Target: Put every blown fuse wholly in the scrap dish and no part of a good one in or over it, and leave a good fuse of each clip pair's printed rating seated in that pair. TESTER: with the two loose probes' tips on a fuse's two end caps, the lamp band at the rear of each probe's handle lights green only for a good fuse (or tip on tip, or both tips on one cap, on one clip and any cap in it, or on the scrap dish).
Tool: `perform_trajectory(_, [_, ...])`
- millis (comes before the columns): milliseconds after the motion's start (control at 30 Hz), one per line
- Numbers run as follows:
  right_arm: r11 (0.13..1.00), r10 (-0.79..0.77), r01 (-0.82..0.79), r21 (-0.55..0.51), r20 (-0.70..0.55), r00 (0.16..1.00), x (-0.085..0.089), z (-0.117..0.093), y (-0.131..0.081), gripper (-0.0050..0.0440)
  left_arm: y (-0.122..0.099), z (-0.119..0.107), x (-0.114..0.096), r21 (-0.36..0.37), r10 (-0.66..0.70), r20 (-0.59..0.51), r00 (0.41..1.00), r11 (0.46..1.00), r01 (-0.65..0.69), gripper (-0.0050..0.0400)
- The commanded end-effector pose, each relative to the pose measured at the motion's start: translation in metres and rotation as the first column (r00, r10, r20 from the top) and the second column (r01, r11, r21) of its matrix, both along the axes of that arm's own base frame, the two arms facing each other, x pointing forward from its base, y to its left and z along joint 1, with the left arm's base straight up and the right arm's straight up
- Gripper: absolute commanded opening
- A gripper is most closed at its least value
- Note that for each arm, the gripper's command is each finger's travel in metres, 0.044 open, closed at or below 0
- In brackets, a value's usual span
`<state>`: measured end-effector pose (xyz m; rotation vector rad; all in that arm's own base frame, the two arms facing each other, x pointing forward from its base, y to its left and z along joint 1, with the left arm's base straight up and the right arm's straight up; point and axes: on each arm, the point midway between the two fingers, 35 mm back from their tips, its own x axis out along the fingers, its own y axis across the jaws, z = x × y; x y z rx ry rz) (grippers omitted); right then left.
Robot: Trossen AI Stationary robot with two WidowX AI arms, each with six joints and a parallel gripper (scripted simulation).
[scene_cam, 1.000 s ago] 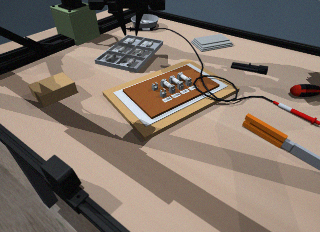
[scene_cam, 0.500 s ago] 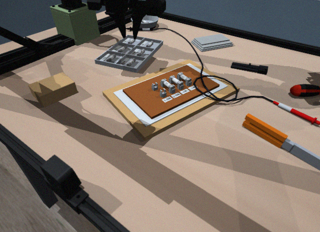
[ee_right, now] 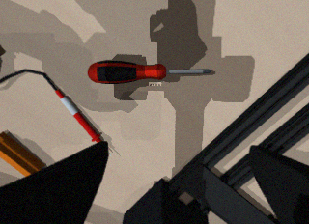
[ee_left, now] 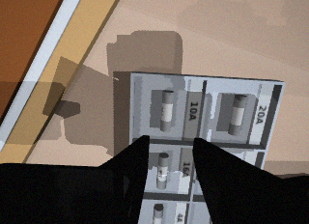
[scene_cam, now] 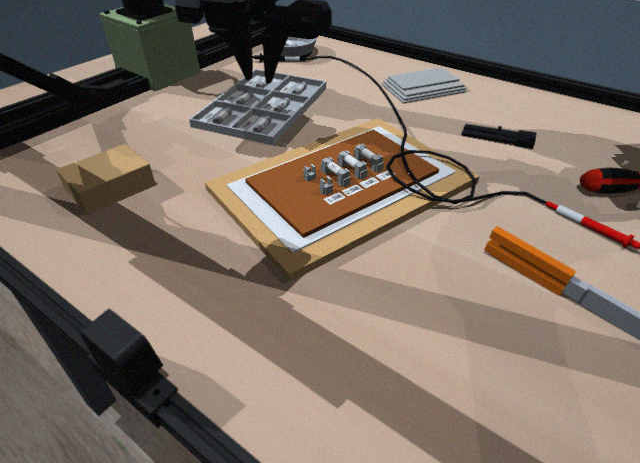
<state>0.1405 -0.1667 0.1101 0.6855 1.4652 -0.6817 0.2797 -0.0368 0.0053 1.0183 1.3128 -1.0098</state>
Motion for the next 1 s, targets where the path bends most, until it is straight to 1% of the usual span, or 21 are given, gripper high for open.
perform_trajectory(0, [1.000, 0.001, -0.001, -0.019, 0.016, 1.000, 0.002, 0.006, -0.004, 0.0400, -0.001, -0.015, -0.002, 0.001, -0.007, -0.011, 1.000, 1.000, 0.007, 0.0132])
perform_trajectory(200, [1.000, 0.001, -0.001, -0.019, 0.016, 1.000, 0.002, 0.006, -0.004, 0.0400, -0.001, -0.038, -0.002, 0.001, -0.006, -0.011, 1.000, 1.000, 0.006, 0.0132])
perform_trajectory(300, [1.000, 0.001, -0.001, -0.019, 0.016, 1.000, 0.002, 0.006, -0.004, 0.0400, -0.001, -0.038, -0.002, 0.001, -0.006, -0.011, 1.000, 1.000, 0.006, 0.0132])
perform_trajectory(400, [1.000, 0.001, -0.001, -0.019, 0.016, 1.000, 0.002, 0.006, -0.004, 0.0400, -0.001, -0.033, 0.003, -0.001, -0.003, 0.008, 1.000, 1.000, 0.003, 0.0132])
perform_trajectory(567, [1.000, 0.001, -0.001, -0.019, 0.016, 1.000, 0.002, 0.006, -0.004, 0.0400, -0.001, -0.033, 0.003, -0.001, -0.003, 0.008, 1.000, 1.000, 0.003, 0.0132])
perform_trajectory(600, [1.000, 0.001, -0.001, -0.019, 0.016, 1.000, 0.002, 0.006, -0.004, 0.0400, -0.001, -0.038, 0.000, 0.000, -0.006, -0.005, 1.000, 1.000, 0.006, 0.0132])
perform_trajectory(667, [1.000, 0.001, -0.001, -0.019, 0.016, 1.000, 0.002, 0.006, -0.004, 0.0400, -0.001, -0.041, -0.002, 0.001, -0.006, -0.011, 1.000, 1.000, 0.006, 0.0132])
perform_trajectory(967, [1.000, 0.001, -0.001, -0.019, 0.016, 1.000, 0.002, 0.006, -0.004, 0.0400, -0.002, -0.047, -0.001, 0.000, -0.004, -0.008, 1.000, 1.000, 0.004, 0.0132])
